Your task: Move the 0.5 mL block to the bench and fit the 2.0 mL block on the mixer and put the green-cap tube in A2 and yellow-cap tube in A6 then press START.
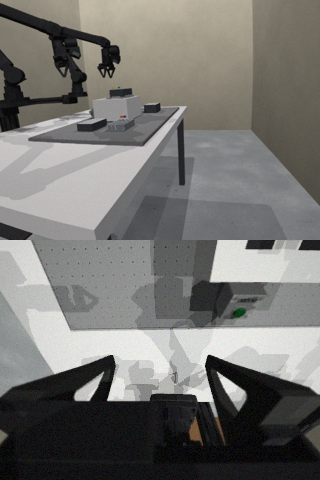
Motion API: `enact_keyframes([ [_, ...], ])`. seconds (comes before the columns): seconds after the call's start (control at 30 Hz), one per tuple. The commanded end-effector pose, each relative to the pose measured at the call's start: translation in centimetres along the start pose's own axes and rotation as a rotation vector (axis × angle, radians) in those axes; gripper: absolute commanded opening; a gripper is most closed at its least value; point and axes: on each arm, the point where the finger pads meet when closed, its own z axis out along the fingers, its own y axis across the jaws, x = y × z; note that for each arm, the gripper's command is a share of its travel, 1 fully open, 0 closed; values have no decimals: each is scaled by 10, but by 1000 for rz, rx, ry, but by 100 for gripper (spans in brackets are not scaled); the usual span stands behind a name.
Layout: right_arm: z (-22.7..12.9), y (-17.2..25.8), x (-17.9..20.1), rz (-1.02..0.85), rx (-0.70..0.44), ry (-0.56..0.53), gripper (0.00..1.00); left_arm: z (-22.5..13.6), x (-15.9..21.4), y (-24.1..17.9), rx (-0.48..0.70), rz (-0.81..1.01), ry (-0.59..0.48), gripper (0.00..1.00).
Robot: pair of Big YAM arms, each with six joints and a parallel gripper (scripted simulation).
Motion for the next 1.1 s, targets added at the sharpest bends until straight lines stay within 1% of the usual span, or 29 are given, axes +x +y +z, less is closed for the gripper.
enact_keyframes([
  [0.0,-3,-16,6,51,-10,5,0,-25,-28,6,-10,-12,-73,100],
  [0.13,-4,-20,8,68,-24,3,0,-26,-28,6,-10,-12,-75,100],
  [0.4,7,-59,33,226,-65,69,0,-28,-30,6,-11,-12,-80,100],
  [0.57,5,-82,37,308,-89,70,0,-20,-22,4,-8,-11,-59,100],
  [0.7,2,-89,37,336,-99,64,0,-17,-20,4,-7,-11,-51,100],
  [0.87,5,-121,49,454,-120,95,0,-9,-12,3,-4,-11,-31,100],
  [1.07,14,-143,60,535,-158,139,0,-3,-6,2,-2,-10,-13,100],
])
